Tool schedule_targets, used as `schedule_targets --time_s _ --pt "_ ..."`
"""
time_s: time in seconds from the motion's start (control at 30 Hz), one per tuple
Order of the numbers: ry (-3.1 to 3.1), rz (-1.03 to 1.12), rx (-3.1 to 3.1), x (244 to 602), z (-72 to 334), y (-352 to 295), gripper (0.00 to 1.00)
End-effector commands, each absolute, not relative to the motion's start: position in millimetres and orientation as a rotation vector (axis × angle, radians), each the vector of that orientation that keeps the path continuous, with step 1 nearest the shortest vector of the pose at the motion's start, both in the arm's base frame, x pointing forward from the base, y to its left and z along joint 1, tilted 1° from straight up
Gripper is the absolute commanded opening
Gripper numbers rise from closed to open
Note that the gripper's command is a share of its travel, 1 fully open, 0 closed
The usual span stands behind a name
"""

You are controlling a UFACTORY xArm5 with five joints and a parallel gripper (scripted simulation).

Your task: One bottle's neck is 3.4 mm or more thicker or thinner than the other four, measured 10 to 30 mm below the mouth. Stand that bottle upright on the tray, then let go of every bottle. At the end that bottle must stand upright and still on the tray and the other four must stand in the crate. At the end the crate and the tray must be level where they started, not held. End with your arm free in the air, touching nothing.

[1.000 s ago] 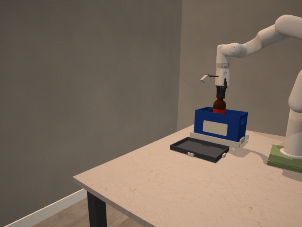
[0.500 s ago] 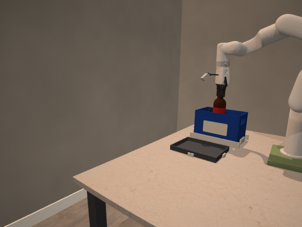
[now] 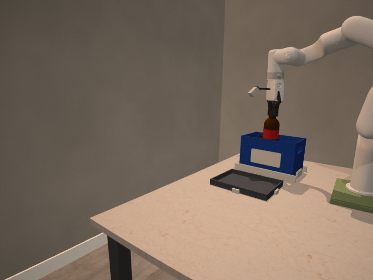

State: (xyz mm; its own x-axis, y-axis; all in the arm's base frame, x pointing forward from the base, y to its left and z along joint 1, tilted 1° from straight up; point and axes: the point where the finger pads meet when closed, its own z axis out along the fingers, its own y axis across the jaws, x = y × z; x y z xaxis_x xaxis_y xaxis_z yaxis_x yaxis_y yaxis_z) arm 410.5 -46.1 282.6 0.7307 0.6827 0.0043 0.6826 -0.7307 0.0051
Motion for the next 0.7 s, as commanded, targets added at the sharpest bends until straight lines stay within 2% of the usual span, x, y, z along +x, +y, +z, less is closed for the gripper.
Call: schedule_targets --time_s 0.0,0.67 --pt "1.151 0.015 2.918 411.2 289.5 -46.2 0.0" --pt "1.151 0.015 2.918 411.1 298.6 -46.4 0.0"
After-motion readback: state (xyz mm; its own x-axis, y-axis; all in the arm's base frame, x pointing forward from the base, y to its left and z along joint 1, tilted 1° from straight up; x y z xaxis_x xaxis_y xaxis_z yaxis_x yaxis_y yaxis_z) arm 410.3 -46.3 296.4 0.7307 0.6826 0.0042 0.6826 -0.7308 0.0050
